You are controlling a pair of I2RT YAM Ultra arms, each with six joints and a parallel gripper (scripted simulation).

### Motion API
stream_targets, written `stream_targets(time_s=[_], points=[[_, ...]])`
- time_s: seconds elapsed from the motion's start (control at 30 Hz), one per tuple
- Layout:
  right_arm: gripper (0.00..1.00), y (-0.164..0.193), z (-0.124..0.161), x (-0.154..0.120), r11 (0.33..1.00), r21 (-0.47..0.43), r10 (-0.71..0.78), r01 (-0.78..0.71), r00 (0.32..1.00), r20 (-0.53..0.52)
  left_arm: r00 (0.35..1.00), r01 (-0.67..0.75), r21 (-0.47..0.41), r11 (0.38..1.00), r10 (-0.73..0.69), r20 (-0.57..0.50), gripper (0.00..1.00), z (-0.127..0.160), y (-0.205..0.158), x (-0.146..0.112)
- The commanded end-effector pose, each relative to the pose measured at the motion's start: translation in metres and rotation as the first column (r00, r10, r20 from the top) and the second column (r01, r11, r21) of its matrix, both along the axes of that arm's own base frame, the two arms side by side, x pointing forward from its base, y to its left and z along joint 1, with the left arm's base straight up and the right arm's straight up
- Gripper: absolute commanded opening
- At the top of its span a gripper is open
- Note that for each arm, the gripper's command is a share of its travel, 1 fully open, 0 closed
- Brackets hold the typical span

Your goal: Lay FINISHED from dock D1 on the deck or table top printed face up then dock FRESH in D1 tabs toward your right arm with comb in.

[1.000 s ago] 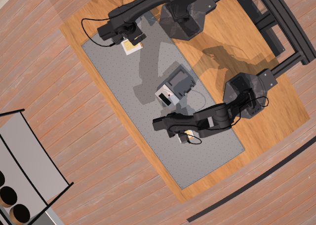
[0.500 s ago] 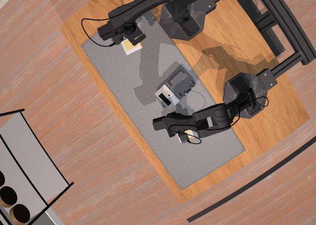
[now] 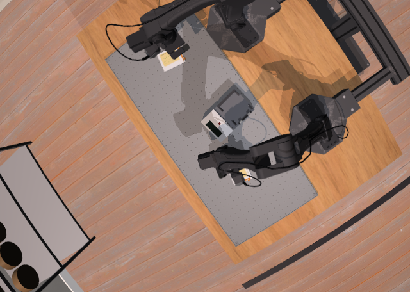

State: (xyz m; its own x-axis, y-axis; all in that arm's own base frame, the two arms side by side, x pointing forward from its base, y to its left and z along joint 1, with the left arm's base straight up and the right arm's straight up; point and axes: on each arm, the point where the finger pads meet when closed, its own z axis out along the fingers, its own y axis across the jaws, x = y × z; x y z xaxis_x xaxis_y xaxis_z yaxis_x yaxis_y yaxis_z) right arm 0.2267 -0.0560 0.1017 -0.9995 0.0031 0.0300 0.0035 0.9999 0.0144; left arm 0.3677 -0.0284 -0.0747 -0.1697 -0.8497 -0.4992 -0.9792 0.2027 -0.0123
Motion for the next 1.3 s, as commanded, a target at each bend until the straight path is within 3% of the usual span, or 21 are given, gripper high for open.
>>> stream_targets(time_s=[0.0,1.27], points=[[1.00,-0.006,0.011,0.006,1.000,-0.014,-0.008,0.009,1.000,0.029,1.000,-0.001,0.007,1.000,0.001,0.011,0.98,0.002,0.002,0.002],[1.00,-0.006,0.011,0.006,1.000,-0.014,-0.008,0.009,1.000,0.029,1.000,0.004,0.015,1.000,-0.004,-0.017,0.98,-0.004,0.003,-0.009]])
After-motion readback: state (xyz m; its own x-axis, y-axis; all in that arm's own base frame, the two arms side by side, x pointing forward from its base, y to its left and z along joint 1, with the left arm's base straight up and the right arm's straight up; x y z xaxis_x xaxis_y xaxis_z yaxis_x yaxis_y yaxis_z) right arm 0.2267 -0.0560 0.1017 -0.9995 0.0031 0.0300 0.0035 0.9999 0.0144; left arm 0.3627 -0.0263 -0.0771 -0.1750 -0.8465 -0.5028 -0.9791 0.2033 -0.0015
